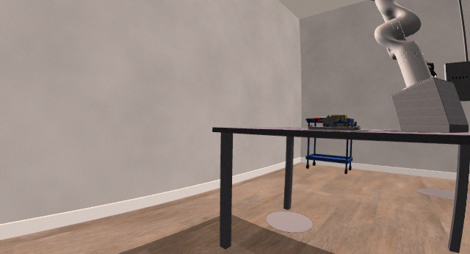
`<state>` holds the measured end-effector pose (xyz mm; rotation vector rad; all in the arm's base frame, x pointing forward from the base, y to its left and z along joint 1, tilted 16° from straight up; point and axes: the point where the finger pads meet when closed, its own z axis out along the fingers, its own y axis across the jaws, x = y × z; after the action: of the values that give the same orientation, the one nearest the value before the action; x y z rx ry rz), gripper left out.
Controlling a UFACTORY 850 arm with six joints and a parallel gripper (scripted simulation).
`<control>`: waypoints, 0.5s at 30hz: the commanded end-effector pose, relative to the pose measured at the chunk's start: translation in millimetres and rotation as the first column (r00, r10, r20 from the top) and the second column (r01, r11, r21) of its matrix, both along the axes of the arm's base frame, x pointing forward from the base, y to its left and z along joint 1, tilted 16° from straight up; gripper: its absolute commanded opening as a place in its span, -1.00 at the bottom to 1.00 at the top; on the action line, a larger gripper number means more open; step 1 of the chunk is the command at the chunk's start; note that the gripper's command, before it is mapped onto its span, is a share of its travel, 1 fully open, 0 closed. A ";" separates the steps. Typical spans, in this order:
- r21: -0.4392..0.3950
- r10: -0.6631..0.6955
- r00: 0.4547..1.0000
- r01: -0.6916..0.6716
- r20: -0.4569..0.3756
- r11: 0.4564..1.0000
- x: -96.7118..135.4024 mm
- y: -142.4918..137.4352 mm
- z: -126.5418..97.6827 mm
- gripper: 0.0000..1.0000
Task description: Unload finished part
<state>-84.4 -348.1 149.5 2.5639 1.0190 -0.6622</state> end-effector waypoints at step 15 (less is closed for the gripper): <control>0.011 -0.069 0.997 0.069 0.040 0.998 28.3 10.9 1.8 1.00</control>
<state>-58.6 -337.5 150.0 2.6067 0.9355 -0.6144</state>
